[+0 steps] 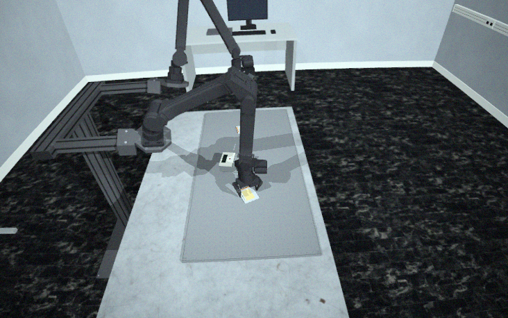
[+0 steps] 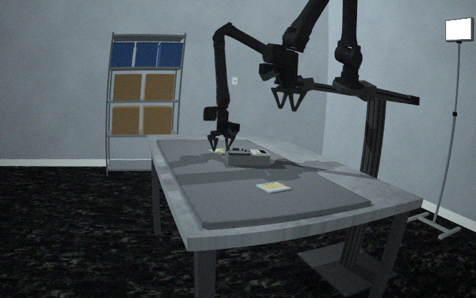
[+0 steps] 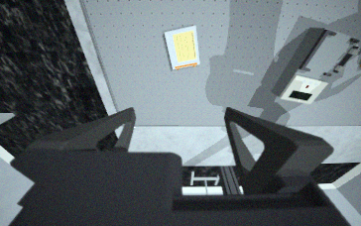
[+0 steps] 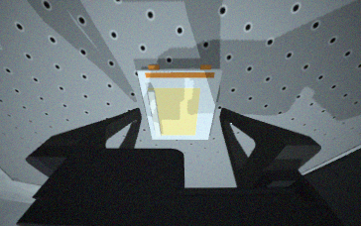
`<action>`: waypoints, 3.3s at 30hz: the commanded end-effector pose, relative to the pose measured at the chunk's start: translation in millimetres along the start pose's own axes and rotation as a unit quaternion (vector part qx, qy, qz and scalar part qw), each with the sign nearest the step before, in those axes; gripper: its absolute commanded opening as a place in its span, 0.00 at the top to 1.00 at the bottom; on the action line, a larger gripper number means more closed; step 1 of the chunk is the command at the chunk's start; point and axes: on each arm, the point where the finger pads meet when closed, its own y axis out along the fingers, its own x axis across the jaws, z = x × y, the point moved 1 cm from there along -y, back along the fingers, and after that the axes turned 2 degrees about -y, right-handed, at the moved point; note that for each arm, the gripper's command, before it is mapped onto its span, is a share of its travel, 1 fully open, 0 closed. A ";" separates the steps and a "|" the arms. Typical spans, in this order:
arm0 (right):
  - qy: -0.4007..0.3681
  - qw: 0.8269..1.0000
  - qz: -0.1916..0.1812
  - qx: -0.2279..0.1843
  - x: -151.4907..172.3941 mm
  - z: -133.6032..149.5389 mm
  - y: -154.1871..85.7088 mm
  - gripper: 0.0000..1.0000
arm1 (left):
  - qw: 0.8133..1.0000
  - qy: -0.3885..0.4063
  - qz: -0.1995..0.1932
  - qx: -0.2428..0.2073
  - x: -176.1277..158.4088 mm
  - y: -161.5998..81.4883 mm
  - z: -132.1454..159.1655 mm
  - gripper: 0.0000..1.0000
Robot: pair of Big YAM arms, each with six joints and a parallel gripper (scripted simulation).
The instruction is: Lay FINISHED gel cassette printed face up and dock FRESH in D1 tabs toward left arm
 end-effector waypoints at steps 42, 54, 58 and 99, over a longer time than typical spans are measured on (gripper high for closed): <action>0.002 1.000 0.002 0.001 3.4 1.1 13.0 1.00 | 1.000 0.002 -0.001 -0.005 -3.3 -7.7 -1.9 0.00; 0.002 1.000 0.002 0.001 -2.1 0.9 5.9 1.00 | 1.000 0.002 -0.001 -0.005 -3.3 -7.7 -1.9 0.00; 0.002 1.000 0.002 0.001 -2.1 0.9 5.9 1.00 | 1.000 0.002 -0.001 -0.005 -3.3 -7.7 -1.9 0.00; -0.002 1.000 0.001 0.000 -0.6 0.4 -31.4 1.00 | 1.000 0.002 -0.001 -0.005 -3.3 -7.7 -1.9 0.00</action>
